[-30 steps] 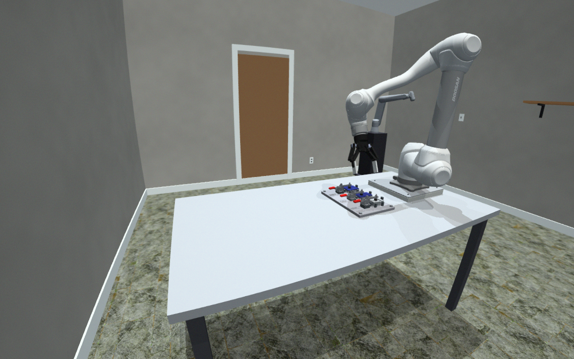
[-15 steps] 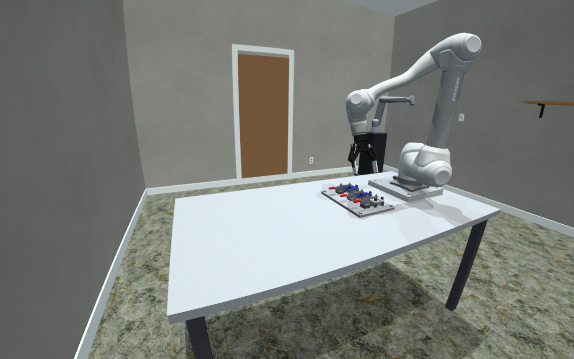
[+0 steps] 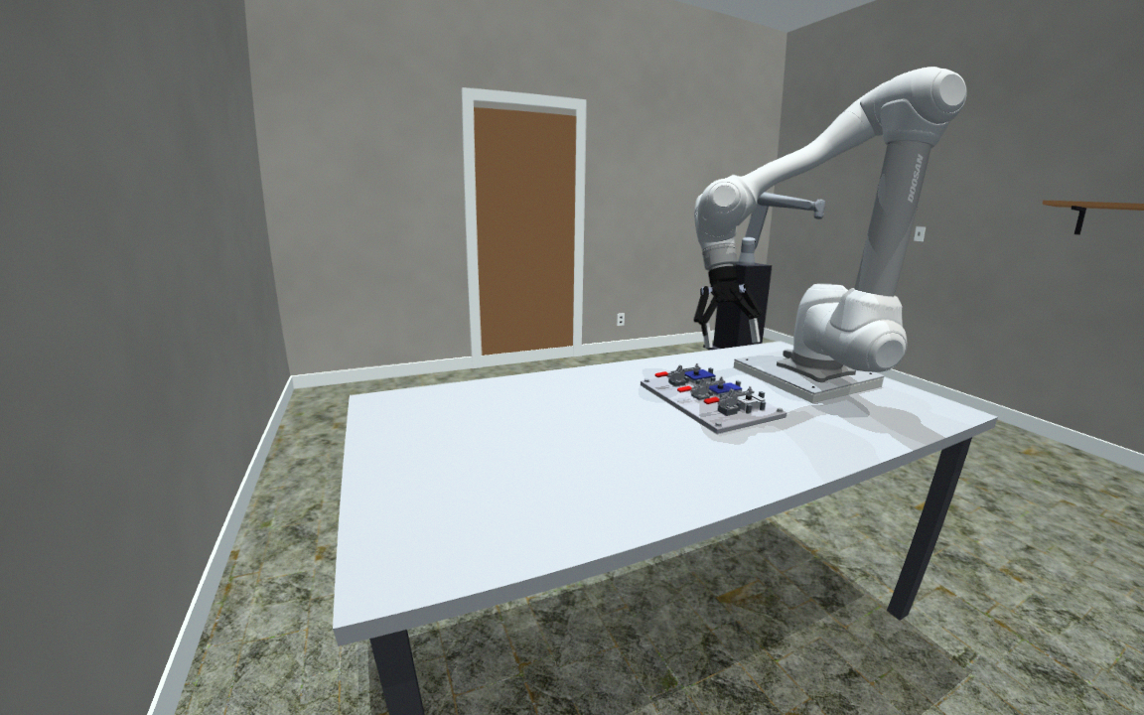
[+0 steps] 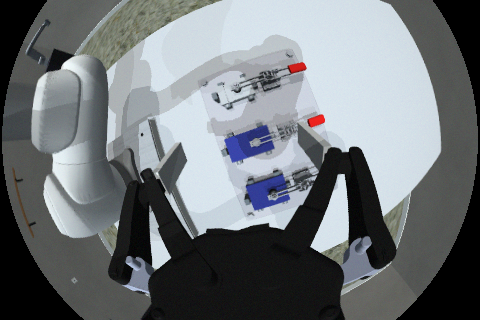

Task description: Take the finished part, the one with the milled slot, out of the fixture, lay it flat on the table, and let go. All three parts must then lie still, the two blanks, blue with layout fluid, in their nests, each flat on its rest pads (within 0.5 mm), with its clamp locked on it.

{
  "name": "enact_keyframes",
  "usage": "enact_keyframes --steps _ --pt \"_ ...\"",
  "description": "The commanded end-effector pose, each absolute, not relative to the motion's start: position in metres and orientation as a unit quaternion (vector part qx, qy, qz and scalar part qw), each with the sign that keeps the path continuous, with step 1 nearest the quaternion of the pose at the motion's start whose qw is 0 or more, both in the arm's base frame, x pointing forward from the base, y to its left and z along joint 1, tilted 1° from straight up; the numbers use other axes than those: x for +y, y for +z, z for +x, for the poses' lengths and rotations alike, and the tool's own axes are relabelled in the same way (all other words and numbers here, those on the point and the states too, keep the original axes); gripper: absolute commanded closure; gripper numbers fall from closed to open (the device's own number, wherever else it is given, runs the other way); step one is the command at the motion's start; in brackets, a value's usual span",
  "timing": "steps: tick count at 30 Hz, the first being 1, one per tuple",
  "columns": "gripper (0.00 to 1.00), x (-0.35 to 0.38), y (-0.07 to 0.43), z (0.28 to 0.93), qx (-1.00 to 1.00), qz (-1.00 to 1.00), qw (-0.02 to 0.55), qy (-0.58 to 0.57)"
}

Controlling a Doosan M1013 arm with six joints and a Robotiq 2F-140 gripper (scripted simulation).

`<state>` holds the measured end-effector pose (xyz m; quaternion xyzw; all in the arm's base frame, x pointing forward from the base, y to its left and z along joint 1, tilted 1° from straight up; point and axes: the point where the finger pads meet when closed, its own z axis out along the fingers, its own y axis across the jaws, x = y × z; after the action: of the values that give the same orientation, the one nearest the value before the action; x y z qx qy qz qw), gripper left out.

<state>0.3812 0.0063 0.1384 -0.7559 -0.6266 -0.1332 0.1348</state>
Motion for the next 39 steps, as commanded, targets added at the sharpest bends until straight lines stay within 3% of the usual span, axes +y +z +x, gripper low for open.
enact_keyframes --steps 1,39 --pt "0.00 0.008 0.139 0.381 -0.620 -0.763 0.135 -0.126" --pt "0.00 0.026 0.144 0.381 -0.520 -0.841 0.131 -0.072"
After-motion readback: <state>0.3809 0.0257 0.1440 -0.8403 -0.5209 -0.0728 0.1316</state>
